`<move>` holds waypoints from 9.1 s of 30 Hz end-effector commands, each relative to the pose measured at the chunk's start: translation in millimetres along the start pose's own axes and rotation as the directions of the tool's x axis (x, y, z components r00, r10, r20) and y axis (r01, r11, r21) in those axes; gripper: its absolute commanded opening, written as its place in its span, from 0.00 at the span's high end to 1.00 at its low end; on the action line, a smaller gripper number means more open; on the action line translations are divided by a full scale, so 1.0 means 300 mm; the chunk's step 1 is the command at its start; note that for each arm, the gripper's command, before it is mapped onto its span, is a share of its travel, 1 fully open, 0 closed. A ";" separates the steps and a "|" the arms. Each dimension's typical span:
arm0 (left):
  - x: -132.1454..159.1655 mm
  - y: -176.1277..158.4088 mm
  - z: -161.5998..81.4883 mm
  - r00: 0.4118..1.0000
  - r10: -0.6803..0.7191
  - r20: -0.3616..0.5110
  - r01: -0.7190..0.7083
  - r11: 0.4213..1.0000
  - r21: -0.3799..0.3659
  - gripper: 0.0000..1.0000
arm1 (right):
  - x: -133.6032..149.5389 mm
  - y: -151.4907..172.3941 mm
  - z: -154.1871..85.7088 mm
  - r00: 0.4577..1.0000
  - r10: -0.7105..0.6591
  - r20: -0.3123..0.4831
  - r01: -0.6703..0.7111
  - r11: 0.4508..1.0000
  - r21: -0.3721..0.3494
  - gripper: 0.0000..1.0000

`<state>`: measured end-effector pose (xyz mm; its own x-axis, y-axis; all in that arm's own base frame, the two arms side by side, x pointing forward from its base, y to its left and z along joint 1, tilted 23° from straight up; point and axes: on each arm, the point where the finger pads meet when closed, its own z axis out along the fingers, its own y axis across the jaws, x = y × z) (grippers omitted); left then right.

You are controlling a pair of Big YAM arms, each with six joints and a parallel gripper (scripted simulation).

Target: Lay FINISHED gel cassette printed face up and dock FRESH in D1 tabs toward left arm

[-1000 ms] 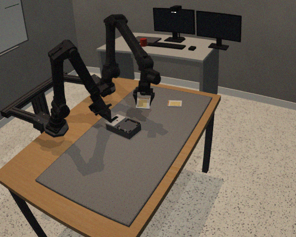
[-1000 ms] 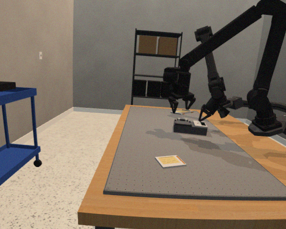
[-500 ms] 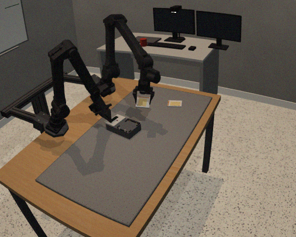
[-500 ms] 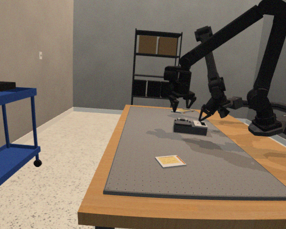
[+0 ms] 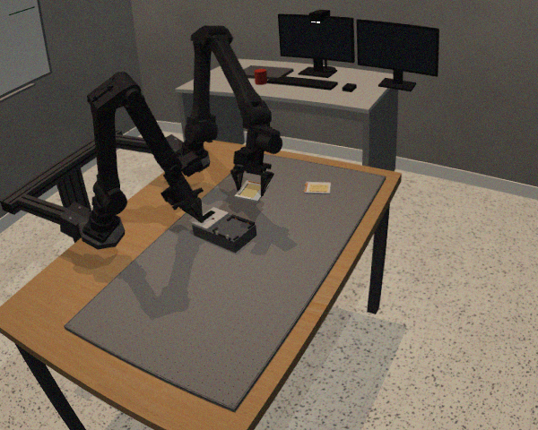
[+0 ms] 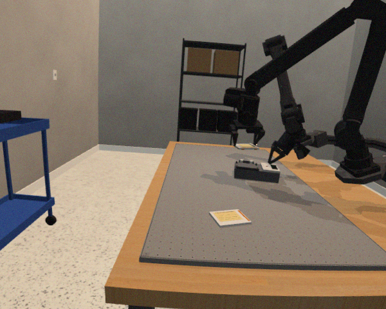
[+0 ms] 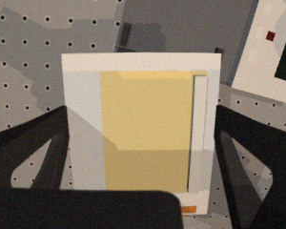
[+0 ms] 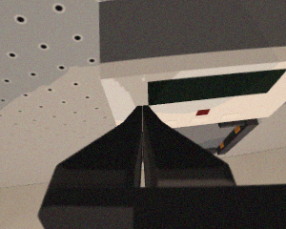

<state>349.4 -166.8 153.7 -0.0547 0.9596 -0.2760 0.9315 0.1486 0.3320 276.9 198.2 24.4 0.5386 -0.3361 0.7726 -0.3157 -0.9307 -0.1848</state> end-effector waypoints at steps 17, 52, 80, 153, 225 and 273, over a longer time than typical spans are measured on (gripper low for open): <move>-0.201 -0.122 0.137 0.954 0.293 0.056 -0.295 0.955 0.020 1.00 | -0.126 0.138 0.066 0.994 -0.075 0.078 0.081 0.994 -0.080 1.00; -0.253 -0.166 0.238 0.948 0.255 0.190 -0.264 0.964 0.025 1.00 | -0.126 0.138 0.066 0.994 -0.075 0.078 0.081 0.994 -0.080 1.00; -0.217 -0.140 0.268 0.937 0.244 0.249 -0.257 0.966 0.020 1.00 | -0.126 0.138 0.066 0.994 -0.075 0.078 0.081 0.994 -0.080 1.00; -0.192 -0.137 0.353 0.940 0.237 0.246 -0.250 0.968 0.022 1.00 | -0.126 0.138 0.066 0.994 -0.075 0.078 0.081 0.994 -0.080 1.00; -0.190 -0.139 0.356 0.940 0.236 0.245 -0.249 0.968 0.025 1.00 | -0.126 0.138 0.066 0.994 -0.075 0.078 0.081 0.994 -0.080 1.00; -0.205 -0.119 0.347 0.939 0.238 0.249 -0.249 0.968 0.015 1.00 | -0.126 0.138 0.066 0.994 -0.075 0.078 0.081 0.994 -0.080 1.00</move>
<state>346.6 -256.5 63.7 0.2605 0.8774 -0.4029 0.9237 -0.1050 0.3685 276.9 198.2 24.4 0.5386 -0.3361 0.7726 -0.3157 -0.9307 -0.1848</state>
